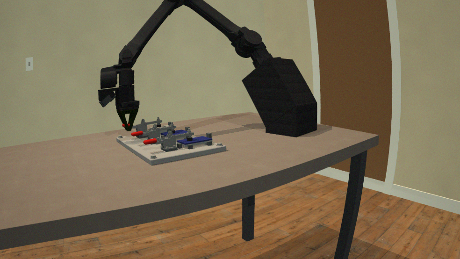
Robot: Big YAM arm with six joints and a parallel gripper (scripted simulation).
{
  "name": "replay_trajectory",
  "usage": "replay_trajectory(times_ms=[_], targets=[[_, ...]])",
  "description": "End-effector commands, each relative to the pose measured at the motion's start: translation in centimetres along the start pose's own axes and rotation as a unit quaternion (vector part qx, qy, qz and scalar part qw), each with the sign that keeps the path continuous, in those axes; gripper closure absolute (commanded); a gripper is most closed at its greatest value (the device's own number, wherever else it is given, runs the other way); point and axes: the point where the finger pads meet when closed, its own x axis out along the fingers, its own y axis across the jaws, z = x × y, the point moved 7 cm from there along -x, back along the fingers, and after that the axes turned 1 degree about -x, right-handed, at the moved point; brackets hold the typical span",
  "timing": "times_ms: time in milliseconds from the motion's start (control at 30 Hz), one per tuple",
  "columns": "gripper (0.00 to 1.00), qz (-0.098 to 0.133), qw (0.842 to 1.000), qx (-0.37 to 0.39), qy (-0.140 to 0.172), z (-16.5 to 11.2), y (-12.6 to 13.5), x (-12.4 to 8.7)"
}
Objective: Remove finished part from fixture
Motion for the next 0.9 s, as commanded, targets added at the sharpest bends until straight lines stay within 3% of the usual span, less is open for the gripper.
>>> replay_trajectory(times_ms=[0,867], targets=[[1.0,-0.005,1.0,0.0,-0.007,-0.4,0.3,-3.0],[1.0,-0.005,1.0,0.0,-0.007,-2.3,0.3,-3.9]])
